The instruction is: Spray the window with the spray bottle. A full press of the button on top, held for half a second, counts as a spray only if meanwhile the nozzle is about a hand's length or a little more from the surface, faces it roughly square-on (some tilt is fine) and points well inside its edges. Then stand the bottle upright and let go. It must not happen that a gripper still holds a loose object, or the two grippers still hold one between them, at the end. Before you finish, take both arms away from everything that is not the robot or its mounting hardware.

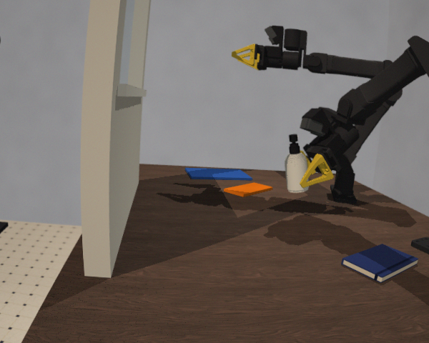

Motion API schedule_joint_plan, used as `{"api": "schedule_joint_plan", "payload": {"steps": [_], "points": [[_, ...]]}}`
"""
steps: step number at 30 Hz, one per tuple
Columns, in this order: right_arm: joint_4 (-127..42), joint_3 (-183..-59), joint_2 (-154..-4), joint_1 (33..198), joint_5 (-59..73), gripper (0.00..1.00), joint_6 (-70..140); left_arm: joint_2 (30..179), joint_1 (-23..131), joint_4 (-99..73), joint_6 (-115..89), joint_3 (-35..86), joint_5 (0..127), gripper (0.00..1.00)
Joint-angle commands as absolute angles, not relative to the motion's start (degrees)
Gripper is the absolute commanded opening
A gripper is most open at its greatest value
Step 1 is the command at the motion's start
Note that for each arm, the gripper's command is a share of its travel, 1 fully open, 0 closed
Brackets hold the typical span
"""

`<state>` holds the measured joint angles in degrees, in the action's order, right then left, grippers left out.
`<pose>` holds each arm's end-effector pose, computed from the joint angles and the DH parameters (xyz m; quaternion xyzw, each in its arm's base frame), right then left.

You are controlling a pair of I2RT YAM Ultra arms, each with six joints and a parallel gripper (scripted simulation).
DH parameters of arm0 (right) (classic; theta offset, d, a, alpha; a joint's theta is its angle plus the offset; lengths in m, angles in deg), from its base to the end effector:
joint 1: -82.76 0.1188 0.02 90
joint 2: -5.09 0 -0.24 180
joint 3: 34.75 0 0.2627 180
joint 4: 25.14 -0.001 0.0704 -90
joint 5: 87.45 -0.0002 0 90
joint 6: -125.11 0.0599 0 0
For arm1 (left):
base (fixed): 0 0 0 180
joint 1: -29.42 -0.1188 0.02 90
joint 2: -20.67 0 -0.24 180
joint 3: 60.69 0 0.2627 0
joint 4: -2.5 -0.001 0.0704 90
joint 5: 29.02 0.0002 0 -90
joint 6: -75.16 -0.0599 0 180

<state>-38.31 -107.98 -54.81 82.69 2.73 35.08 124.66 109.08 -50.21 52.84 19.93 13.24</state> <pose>0.2856 0.0008 0.3872 -0.0009 0.7061 0.0005 0.7081 0.1066 -0.3319 0.1400 0.0460 0.9079 0.0066 0.4166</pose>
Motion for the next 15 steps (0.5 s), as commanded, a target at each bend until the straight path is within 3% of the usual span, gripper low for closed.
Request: {"api": "schedule_joint_plan", "payload": {"steps": [1,15], "points": [[-38.04,-110.01,-54.54,83.13,2.40,1.00,35.32,119.20,107.41,-51.43,40.15,18.65,20.98,0.00],[-38.04,-110.01,-54.54,83.13,2.40,1.00,35.32,100.23,101.21,-51.32,9.17,17.84,41.52,0.00]]}}
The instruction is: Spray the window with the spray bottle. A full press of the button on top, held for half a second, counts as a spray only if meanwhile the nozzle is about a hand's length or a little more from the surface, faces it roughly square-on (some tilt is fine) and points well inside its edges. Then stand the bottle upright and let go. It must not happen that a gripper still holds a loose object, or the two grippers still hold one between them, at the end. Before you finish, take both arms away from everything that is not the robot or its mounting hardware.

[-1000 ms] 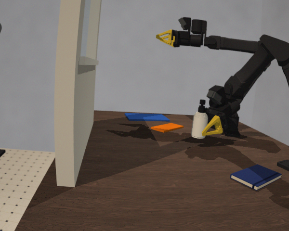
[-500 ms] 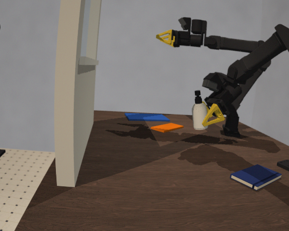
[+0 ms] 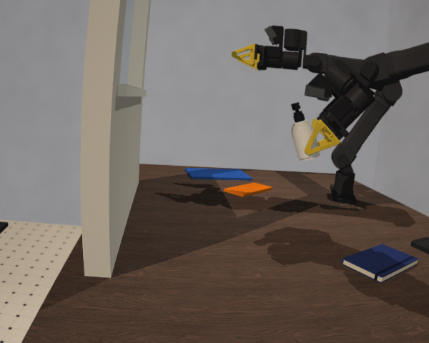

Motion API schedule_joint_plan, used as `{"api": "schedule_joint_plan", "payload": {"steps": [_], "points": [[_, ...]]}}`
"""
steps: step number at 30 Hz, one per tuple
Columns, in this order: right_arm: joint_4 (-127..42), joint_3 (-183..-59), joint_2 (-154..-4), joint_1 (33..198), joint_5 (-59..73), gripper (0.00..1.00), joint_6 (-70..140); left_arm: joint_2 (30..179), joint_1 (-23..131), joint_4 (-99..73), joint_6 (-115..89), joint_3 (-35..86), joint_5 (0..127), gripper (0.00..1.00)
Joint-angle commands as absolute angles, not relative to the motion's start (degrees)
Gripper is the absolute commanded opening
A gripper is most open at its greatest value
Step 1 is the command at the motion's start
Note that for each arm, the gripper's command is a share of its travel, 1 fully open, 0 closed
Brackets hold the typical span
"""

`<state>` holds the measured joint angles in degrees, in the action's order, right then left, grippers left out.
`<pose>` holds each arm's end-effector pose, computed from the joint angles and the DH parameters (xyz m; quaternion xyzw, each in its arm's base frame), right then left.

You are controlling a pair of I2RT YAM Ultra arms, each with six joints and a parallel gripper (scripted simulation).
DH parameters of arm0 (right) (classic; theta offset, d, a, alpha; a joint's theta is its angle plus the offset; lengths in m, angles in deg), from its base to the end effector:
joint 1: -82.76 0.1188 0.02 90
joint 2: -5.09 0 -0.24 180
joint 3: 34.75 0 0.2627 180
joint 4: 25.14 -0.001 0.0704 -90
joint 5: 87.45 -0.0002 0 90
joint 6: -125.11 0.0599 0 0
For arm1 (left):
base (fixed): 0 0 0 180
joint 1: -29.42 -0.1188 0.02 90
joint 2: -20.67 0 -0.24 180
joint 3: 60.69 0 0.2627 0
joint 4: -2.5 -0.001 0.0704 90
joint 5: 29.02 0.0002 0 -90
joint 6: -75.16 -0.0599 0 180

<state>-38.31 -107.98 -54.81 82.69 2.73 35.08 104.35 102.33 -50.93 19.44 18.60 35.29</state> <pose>0.2856 0.0008 0.3872 -0.0009 0.7061 0.0005 0.7081 0.1203 -0.2995 0.2319 0.2517 0.9044 -0.0907 0.3323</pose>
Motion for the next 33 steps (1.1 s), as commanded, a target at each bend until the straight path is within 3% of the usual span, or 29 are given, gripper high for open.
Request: {"api": "schedule_joint_plan", "payload": {"steps": [1,16,18,20,33], "points": [[-38.04,-110.01,-54.54,83.13,2.40,1.00,35.32,98.60,100.66,-51.28,6.63,18.26,43.14,0.00],[-38.04,-110.01,-54.54,83.13,2.40,1.00,35.32,81.38,94.51,-52.32,-21.19,16.62,62.87,0.00],[-38.04,-110.01,-54.54,83.13,2.40,1.00,35.32,87.55,92.41,-54.02,-23.81,13.72,67.57,0.00],[-38.04,-110.01,-54.54,83.13,2.40,1.00,35.32,87.98,92.00,-51.71,-29.04,19.94,69.52,0.00],[-38.04,-110.01,-54.54,83.13,2.40,1.00,35.32,104.92,87.19,-52.10,-53.22,23.67,87.41,0.00]]}}
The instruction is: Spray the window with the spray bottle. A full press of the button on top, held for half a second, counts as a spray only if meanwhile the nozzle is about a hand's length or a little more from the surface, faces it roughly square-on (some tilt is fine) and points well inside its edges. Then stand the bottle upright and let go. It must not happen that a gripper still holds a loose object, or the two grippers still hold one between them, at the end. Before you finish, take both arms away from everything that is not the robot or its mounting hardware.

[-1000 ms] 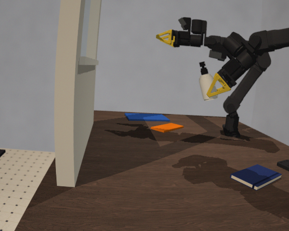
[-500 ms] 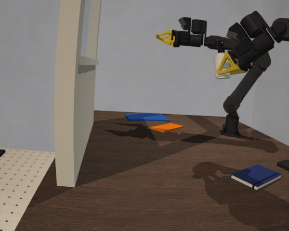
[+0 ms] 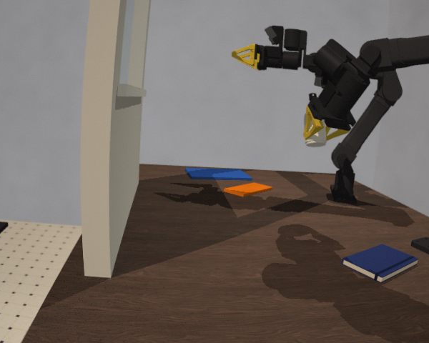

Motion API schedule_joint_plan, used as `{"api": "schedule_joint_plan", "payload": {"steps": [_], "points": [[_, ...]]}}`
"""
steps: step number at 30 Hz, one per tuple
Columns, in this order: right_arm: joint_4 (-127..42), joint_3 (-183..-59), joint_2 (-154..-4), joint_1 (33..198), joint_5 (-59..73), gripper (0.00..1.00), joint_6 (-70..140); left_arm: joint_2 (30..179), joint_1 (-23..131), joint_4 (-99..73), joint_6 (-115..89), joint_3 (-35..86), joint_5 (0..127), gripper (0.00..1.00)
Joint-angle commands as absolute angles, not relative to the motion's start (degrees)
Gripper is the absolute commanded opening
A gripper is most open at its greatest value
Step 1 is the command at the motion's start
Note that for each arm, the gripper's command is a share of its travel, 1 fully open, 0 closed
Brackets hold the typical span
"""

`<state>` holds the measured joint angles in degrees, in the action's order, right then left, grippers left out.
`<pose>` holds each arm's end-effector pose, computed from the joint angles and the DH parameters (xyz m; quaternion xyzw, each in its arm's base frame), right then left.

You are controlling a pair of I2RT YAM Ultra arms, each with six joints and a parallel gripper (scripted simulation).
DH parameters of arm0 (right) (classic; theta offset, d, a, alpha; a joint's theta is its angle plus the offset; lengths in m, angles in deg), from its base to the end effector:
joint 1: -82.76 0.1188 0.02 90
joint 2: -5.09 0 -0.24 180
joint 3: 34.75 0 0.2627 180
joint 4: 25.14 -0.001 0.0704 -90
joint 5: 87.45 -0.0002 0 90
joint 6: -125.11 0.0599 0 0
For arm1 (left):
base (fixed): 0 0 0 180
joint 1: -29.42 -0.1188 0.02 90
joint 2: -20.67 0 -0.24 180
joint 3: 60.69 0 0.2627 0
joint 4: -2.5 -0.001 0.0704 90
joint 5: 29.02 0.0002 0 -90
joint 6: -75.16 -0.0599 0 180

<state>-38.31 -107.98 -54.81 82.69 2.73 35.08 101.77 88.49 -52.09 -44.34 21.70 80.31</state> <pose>0.2856 0.0008 0.3872 -0.0009 0.7061 0.0005 0.7081 0.1489 -0.2852 0.2599 0.6912 0.6329 -0.2333 0.2594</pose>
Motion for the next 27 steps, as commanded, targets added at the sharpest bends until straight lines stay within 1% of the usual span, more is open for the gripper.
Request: {"api": "schedule_joint_plan", "payload": {"steps": [1,7,9,10,19,21,24,26,27], "points": [[-38.04,-110.01,-54.54,83.13,2.40,1.00,35.32,106.51,86.70,-52.00,-55.52,23.90,89.11,0.00],[-38.04,-110.01,-54.54,83.13,2.40,1.00,35.32,116.59,83.68,-51.61,-69.93,25.81,99.87,0.00],[-38.04,-110.01,-54.54,83.13,2.40,1.00,35.32,116.59,83.68,-51.61,-69.93,25.81,99.87,0.00],[-38.04,-110.01,-54.54,83.13,2.40,1.00,35.32,119.25,83.47,-53.51,-73.41,27.16,102.19,0.00],[-38.04,-110.01,-54.54,83.13,2.40,1.00,35.32,134.17,78.56,-50.81,-93.07,28.54,117.64,0.00],[-38.04,-110.01,-54.54,83.13,2.40,1.00,35.32,134.78,77.67,-50.89,-97.60,29.55,120.84,0.00],[-38.04,-110.01,-54.54,83.13,2.40,1.00,35.32,141.05,76.78,-51.38,-101.20,30.78,123.57,0.00],[-38.04,-110.01,-54.54,83.13,2.40,1.00,35.32,141.05,76.78,-51.38,-101.20,30.78,123.57,0.00],[-38.04,-110.01,-54.54,83.13,2.40,1.00,35.32,142.96,77.62,-54.85,-103.25,32.31,124.36,0.00]]}}
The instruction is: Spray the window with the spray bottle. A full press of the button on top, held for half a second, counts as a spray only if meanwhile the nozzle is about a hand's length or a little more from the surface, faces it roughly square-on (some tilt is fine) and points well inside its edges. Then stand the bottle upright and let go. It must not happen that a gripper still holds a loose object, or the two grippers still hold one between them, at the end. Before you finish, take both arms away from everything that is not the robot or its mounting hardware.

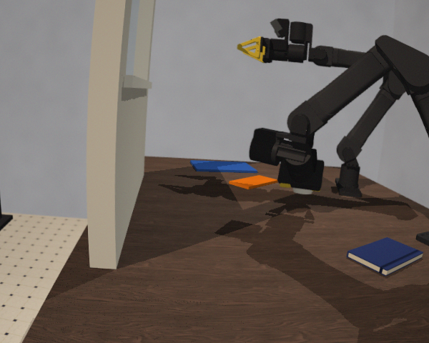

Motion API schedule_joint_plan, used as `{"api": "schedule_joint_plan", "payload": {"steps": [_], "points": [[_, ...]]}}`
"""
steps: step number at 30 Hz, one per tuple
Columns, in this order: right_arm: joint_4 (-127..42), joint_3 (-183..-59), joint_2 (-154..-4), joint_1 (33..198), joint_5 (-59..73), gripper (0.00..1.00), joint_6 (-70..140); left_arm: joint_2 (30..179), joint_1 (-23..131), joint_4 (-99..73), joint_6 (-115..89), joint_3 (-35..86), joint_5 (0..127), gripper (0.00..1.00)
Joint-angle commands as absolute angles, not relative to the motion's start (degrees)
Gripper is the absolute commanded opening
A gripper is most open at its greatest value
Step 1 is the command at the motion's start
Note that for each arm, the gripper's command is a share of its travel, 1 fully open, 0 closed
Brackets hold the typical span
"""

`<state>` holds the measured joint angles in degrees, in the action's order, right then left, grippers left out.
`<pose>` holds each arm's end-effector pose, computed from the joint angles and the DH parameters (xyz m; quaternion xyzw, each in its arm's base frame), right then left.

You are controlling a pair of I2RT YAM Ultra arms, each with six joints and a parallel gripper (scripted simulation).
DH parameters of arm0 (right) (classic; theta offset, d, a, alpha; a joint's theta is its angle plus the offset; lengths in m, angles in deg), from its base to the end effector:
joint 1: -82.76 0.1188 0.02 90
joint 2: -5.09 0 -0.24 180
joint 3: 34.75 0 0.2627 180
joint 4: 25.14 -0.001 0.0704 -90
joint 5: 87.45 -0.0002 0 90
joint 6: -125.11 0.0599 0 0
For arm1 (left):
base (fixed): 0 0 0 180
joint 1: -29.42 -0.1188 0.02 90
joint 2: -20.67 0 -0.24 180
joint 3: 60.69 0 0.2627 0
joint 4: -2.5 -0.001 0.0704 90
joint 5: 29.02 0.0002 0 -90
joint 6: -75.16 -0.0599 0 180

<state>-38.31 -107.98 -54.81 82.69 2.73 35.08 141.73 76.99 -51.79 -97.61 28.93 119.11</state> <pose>0.2856 0.0008 0.3872 -0.0009 0.7061 0.0005 0.7081 0.2164 -0.3107 0.0856 0.8003 0.3504 -0.4529 0.1778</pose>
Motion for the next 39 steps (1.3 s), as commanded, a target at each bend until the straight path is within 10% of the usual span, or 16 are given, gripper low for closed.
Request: {"api": "schedule_joint_plan", "payload": {"steps": [1,39], "points": [[-38.04,-110.01,-54.54,83.13,2.40,1.00,35.32,143.86,77.68,-55.28,-104.01,32.69,124.67,0.00],[-38.04,-110.01,-54.54,83.13,2.40,1.00,35.32,148.02,76.09,-52.84,-104.95,31.71,123.63,0.00]]}}
